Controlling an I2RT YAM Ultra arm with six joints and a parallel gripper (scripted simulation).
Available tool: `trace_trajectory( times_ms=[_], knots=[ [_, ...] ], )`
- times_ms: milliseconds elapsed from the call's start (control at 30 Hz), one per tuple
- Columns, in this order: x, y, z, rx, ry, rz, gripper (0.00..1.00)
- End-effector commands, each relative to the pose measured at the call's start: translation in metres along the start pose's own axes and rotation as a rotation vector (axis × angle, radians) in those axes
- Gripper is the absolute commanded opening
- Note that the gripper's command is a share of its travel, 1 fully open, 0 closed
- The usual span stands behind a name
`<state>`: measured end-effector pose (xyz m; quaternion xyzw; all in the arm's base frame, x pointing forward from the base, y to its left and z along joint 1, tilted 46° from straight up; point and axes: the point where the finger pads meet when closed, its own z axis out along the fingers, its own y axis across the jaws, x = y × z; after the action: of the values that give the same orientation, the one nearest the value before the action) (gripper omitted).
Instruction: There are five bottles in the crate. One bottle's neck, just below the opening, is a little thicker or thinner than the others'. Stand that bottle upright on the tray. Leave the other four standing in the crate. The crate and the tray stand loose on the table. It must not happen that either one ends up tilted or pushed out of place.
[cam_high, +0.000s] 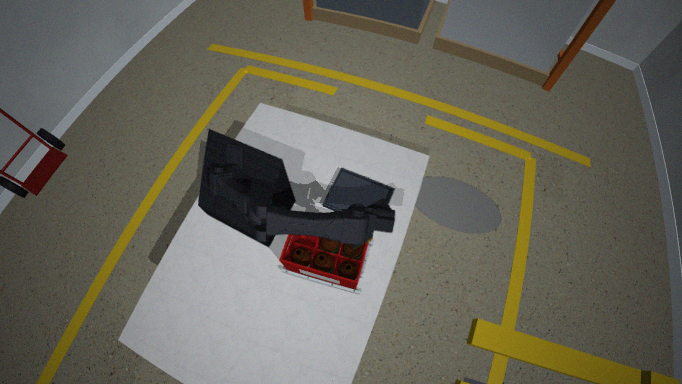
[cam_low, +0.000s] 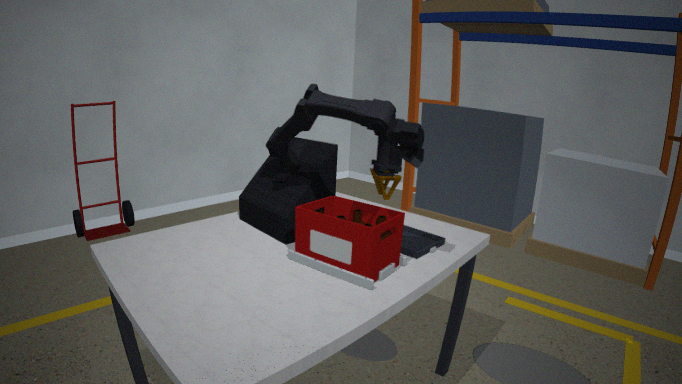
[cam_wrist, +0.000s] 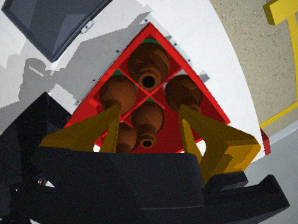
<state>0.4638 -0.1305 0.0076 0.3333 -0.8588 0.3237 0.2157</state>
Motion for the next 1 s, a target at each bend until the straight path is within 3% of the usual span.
trace_trajectory(
  times_ms=[0, 633, 967],
  knots=[
    [-0.008, -0.003, -0.013, 0.024, -0.031, 0.004, 0.61],
    [-0.004, -0.004, -0.011, 0.029, -0.034, 0.006, 0.61],
    [-0.003, 0.000, 0.003, 0.022, -0.023, -0.004, 0.61]
  ],
)
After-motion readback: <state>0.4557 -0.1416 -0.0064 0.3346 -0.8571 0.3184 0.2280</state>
